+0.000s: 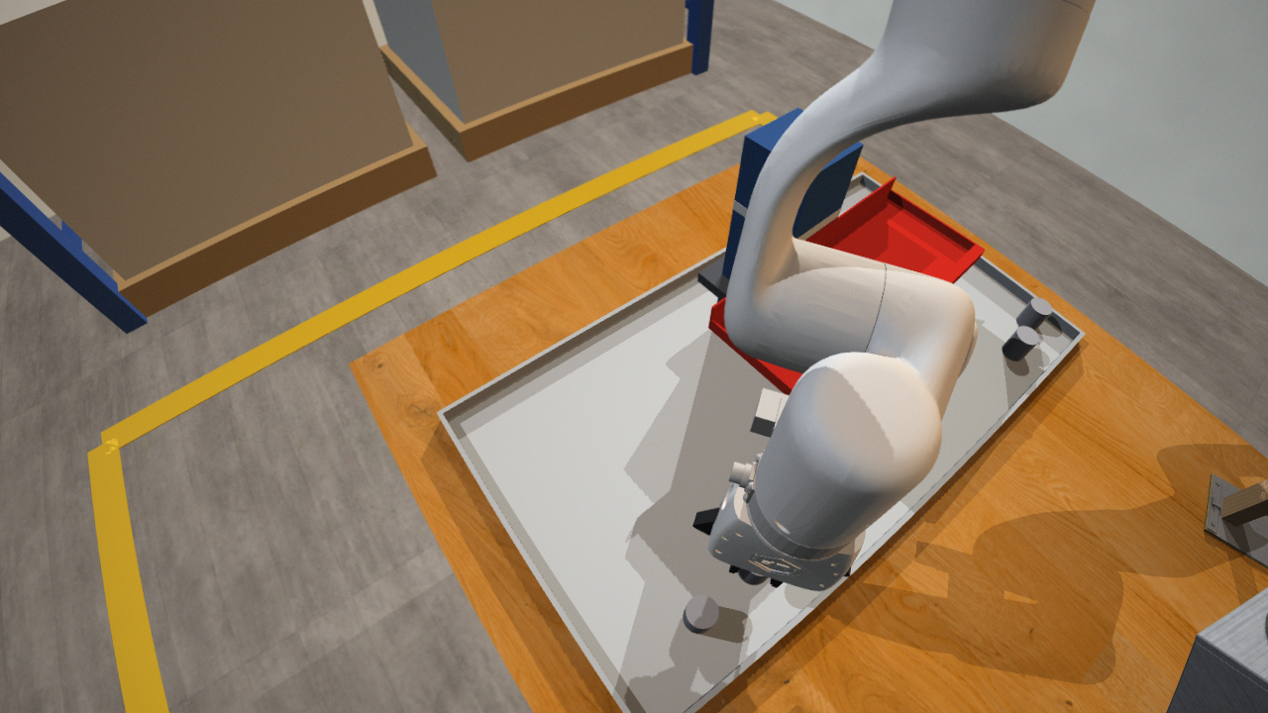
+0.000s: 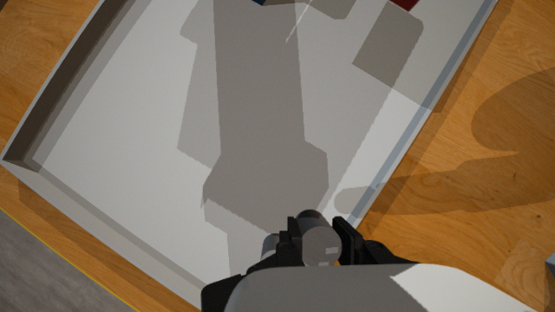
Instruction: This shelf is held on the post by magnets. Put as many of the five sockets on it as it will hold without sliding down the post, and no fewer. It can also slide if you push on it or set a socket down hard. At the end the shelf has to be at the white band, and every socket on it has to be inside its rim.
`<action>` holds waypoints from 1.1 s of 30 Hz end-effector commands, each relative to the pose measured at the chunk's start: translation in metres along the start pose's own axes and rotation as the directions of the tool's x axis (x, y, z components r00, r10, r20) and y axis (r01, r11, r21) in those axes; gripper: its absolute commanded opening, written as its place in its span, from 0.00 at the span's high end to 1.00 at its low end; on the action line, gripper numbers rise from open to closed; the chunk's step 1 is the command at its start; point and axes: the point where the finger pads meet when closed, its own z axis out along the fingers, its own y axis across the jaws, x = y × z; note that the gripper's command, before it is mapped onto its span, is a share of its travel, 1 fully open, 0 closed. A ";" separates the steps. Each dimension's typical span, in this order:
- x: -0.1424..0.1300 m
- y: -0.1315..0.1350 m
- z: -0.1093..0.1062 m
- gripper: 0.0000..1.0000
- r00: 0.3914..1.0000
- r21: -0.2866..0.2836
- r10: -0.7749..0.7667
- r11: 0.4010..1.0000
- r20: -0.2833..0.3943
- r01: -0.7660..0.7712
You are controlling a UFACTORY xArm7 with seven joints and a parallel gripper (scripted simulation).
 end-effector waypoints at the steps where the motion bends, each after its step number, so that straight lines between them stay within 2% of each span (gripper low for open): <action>1: -0.001 -0.001 -0.002 1.00 1.000 0.003 0.000 1.000 0.002 0.000; 14: -0.004 0.005 -0.020 1.00 1.000 0.003 0.000 1.000 0.002 0.000; 33: -0.017 0.027 -0.087 1.00 1.000 0.003 0.000 1.000 0.002 0.000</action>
